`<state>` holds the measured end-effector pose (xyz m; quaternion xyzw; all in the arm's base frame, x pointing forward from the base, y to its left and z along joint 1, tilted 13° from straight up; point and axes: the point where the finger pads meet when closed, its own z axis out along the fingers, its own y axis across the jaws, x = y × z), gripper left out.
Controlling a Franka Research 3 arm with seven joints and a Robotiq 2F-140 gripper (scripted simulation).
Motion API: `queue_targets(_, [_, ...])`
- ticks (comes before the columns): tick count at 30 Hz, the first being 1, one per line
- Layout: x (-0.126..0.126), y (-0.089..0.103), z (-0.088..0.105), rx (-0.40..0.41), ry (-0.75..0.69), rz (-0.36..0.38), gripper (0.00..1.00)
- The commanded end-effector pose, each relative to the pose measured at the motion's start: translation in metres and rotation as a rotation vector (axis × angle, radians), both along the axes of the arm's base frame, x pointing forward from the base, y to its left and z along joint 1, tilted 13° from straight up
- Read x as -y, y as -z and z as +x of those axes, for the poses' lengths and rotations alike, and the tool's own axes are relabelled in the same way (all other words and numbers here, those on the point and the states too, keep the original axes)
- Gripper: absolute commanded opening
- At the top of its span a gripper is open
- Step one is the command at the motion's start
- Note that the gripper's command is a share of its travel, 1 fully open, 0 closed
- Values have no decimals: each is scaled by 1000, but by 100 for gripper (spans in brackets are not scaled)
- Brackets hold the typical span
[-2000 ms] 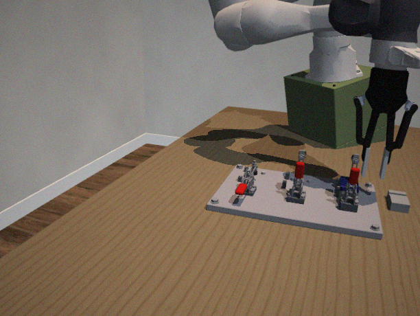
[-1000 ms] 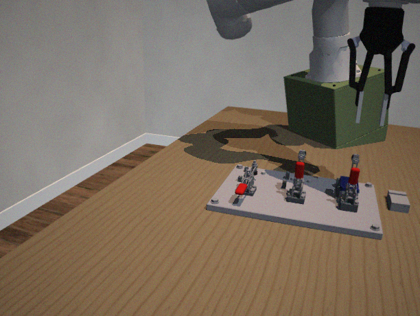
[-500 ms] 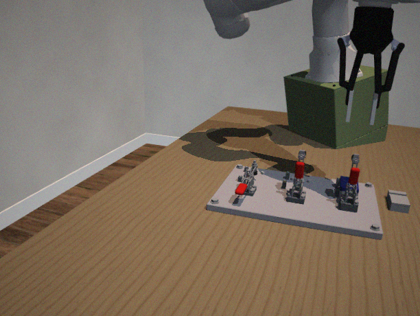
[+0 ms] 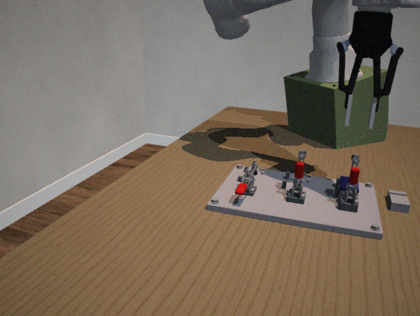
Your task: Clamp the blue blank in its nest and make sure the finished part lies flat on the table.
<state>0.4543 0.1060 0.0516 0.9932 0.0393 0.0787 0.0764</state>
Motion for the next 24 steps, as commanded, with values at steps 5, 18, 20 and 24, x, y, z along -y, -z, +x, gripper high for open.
queue_targets(5, [4, 37, 8, 4, -8, 4, 28])
queue_targets(18, [5, 47, 21, 4, -8, 4, 28])
queue_targets(20, [4, 46, 32, 4, -8, 4, 28])
queue_targets(24, [1, 42, 58, 4, -8, 4, 28])
